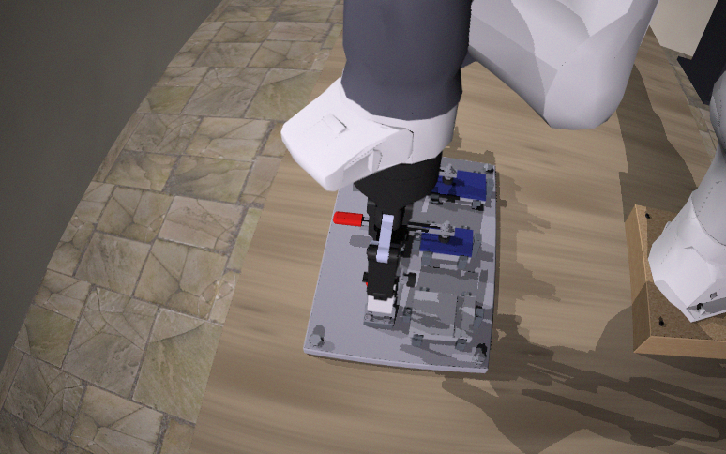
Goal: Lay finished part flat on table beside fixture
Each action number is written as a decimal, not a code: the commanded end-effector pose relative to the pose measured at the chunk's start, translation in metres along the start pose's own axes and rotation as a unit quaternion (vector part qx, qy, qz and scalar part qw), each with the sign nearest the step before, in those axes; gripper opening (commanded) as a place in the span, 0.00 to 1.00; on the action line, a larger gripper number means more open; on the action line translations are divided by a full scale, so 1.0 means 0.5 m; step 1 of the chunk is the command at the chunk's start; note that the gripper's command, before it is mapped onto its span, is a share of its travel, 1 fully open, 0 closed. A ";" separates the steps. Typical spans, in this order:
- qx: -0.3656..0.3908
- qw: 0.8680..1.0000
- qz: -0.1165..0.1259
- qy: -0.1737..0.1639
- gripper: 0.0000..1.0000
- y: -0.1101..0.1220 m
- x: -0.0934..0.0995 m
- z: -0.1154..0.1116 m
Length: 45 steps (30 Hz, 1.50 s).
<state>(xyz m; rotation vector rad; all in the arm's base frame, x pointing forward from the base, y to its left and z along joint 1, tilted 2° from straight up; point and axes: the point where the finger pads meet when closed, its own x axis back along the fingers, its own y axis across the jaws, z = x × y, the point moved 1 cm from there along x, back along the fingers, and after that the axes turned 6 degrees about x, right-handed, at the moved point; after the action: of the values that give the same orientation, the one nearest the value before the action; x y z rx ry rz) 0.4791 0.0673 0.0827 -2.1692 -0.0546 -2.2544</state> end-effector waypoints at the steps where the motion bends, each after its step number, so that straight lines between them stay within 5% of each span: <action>1: 0.002 1.000 -0.002 -0.004 0.28 0.006 0.014 -0.005; 17: 0.002 1.000 -0.003 -0.004 0.28 0.006 0.064 -0.004; 45: 0.002 1.000 -0.002 -0.004 0.28 0.005 0.066 -0.004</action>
<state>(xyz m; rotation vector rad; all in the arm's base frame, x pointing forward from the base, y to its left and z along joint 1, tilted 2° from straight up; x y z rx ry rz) 0.4754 0.0658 0.1149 -2.1804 -0.0640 -2.2472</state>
